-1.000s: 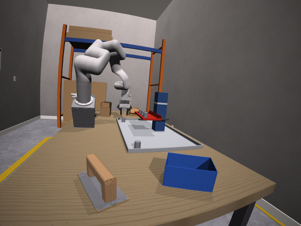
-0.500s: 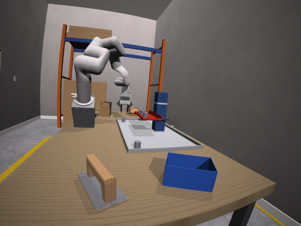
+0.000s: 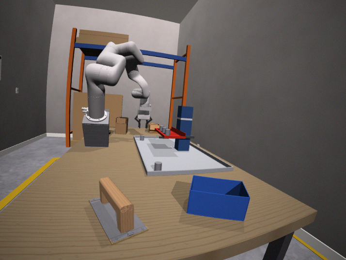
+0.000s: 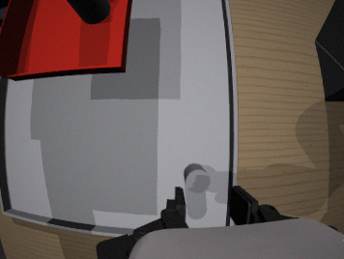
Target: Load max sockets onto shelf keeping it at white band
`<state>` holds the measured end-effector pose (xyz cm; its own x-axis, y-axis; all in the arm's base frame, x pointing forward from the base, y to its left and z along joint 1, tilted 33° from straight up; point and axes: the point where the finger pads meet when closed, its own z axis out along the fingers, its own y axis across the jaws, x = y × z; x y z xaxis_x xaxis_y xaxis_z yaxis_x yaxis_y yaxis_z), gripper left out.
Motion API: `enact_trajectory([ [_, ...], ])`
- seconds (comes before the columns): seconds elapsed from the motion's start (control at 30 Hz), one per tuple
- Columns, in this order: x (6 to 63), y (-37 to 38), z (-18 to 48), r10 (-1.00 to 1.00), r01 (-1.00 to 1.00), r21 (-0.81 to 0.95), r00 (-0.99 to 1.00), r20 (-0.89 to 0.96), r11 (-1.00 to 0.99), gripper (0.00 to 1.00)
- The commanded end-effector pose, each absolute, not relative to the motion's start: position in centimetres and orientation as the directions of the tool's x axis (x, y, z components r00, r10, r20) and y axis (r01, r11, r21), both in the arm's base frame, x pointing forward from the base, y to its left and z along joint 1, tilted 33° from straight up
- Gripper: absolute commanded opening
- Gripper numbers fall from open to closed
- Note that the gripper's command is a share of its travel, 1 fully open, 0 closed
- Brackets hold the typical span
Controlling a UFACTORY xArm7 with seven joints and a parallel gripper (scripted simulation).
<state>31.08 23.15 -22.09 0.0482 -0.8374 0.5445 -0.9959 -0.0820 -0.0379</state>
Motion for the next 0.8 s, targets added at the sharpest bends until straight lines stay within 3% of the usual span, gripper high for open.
enact_trajectory([
  [0.0, 31.2, 23.4, -22.0, -0.840, -0.996, -0.040, 0.049, 0.541, -0.084, 0.52],
  [0.37, 30.4, 24.1, -20.9, -0.840, -0.996, -0.040, 0.049, 0.541, -0.084, 0.52],
  [0.77, 26.1, 27.9, -14.5, -0.840, -0.996, -0.040, 0.049, 0.541, -0.084, 0.52],
])
